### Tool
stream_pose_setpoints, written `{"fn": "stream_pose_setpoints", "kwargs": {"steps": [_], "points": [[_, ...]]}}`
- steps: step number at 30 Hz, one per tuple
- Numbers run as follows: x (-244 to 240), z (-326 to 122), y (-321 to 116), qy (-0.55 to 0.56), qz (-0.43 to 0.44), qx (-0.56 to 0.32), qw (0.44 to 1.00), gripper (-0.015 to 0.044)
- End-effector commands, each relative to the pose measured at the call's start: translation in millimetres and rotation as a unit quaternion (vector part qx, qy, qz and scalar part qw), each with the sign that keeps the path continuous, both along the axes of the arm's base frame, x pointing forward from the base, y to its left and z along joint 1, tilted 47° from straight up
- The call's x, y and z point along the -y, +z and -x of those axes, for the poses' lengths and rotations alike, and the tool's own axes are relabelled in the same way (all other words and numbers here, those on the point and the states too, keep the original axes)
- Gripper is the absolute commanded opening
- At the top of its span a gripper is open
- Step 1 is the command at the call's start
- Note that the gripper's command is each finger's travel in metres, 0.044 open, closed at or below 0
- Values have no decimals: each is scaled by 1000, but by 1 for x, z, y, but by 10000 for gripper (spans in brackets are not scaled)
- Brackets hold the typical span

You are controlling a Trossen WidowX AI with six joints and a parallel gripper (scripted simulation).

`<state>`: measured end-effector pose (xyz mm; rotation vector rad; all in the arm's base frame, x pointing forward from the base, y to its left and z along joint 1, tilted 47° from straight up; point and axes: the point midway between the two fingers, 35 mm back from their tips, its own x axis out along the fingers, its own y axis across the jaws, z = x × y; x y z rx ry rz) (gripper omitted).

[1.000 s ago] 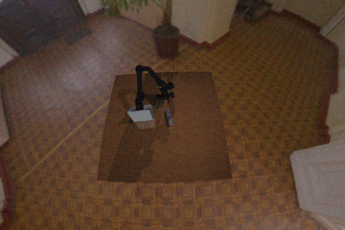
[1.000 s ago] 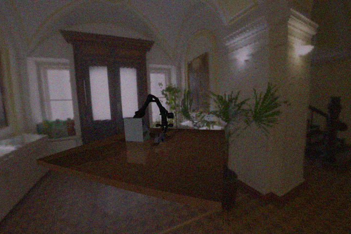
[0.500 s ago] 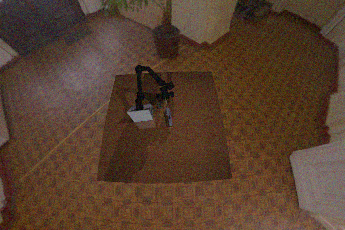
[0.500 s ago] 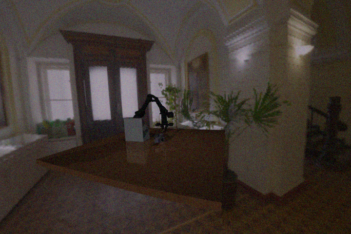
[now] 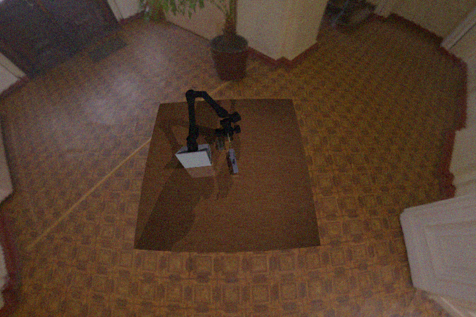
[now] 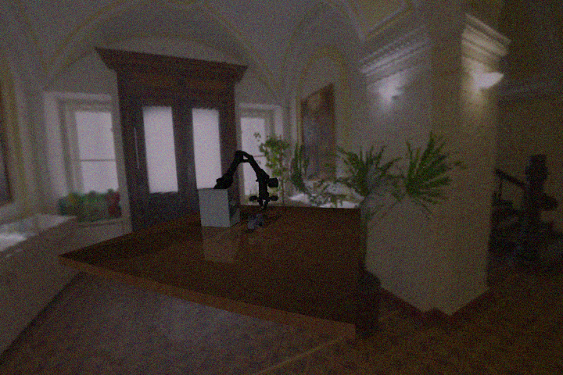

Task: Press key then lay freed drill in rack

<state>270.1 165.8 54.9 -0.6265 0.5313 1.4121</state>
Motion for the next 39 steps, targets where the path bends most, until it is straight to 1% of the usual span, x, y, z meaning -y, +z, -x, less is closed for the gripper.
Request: {"fn": "stream_pose_setpoints", "kwargs": {"steps": [1, 39], "points": [[0, 2, 1, 2, -1, 2, 1000, 0], [-15, 66, 3, 2, -1, 1, 1000, 0]]}}
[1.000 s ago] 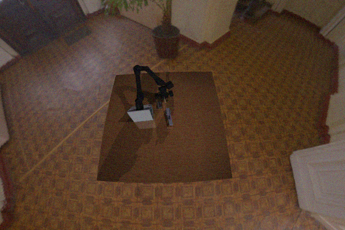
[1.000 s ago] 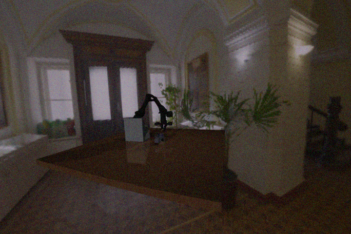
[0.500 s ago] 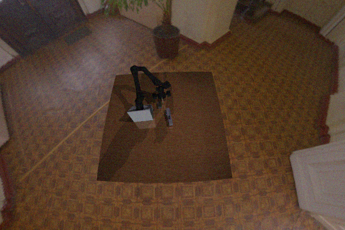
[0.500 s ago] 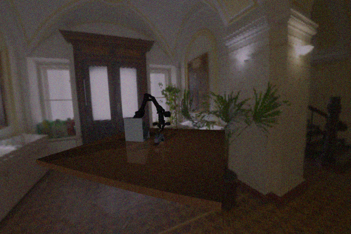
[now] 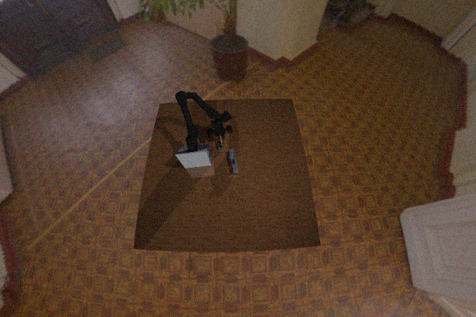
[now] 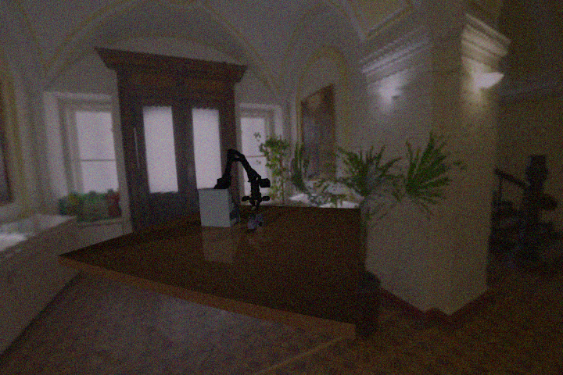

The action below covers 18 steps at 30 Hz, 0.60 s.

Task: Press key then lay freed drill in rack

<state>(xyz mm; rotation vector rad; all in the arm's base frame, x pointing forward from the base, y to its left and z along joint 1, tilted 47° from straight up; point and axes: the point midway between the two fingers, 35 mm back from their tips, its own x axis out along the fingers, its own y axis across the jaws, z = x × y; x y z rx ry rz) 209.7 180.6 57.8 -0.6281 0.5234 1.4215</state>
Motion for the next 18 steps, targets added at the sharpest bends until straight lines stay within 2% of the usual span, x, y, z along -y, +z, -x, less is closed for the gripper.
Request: {"fn": "stream_pose_setpoints", "kwargs": {"steps": [1, 18], "points": [[-1, 7, 0, -3, 1, -1, 1000, 0], [-16, 13, -12, -3, 1, -1, 1000, 0]]}}
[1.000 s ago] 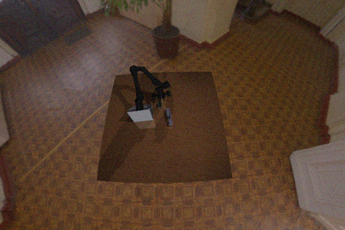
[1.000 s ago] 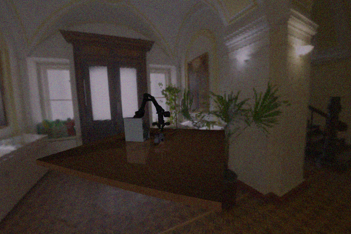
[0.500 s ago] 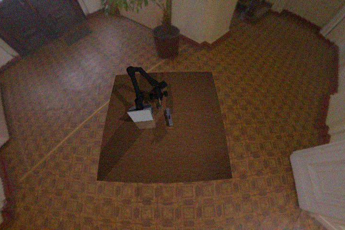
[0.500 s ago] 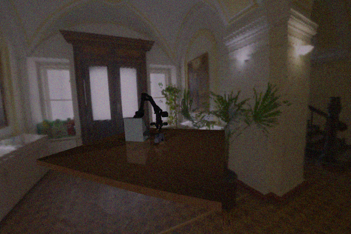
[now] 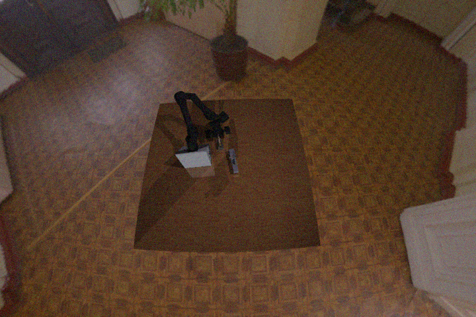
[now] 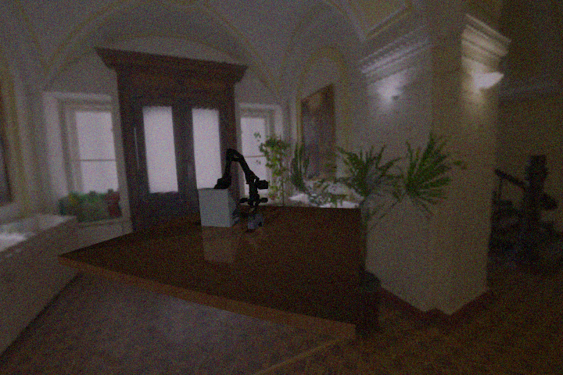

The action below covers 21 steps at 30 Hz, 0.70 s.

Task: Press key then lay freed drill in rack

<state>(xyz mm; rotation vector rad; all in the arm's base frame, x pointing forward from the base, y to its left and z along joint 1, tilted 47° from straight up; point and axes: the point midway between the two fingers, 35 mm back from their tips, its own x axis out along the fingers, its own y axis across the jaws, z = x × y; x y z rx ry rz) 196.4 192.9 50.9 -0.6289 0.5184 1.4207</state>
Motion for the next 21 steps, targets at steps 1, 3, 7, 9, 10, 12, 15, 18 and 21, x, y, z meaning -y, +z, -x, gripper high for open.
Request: {"fn": "stream_pose_setpoints", "kwargs": {"steps": [1, 3, 7, 9, 10, 12, 15, 18, 21], "points": [[-4, 0, -6, -3, 2, -3, 1000, 0], [-6, 0, -8, -3, 2, -3, 1000, 0], [-8, 0, -11, -3, 2, -3, 1000, 0], [-9, 0, -11, -3, 2, -3, 1000, 0], [-10, 0, -12, -3, 2, -3, 1000, 0], [-11, -1, -13, -3, 2, -3, 1000, 0], [-14, -1, -15, -3, 2, -3, 1000, 0], [-17, -1, -18, -3, 1, -3, 1000, 0], [-20, -2, -20, -3, 1, -3, 1000, 0]]}}
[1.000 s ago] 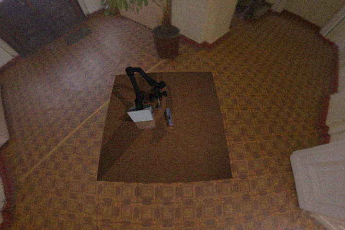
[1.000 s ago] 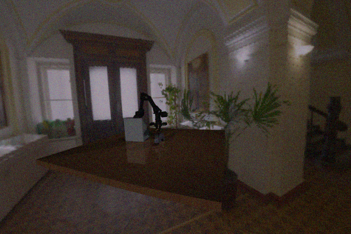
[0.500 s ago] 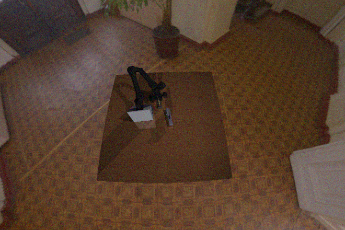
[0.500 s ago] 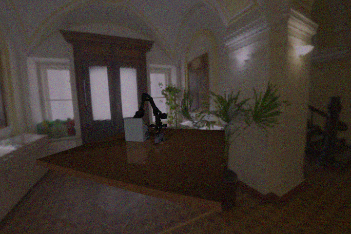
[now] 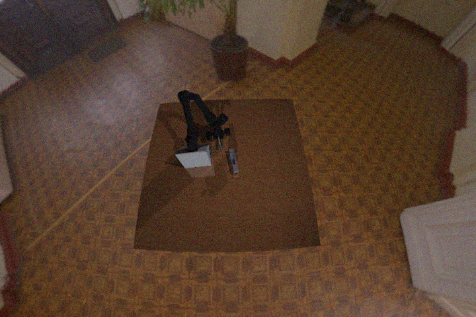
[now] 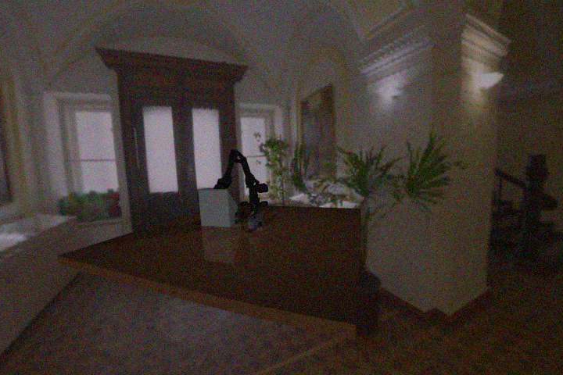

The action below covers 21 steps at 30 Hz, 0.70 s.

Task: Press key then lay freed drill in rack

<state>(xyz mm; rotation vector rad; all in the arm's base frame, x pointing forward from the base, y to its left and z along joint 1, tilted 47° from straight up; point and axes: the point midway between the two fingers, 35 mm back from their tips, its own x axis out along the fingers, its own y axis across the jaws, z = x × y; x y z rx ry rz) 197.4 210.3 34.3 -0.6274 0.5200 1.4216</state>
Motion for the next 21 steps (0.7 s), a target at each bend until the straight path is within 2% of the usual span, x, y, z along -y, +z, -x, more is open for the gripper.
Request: {"fn": "stream_pose_setpoints", "kwargs": {"steps": [1, 12, 21], "points": [[-4, -1, -5, -3, 1, -2, 1000, 0], [-13, -2, -14, -3, 1, -3, 1000, 0], [-10, -1, -8, -1, -3, -1, 1000, 236]]}}
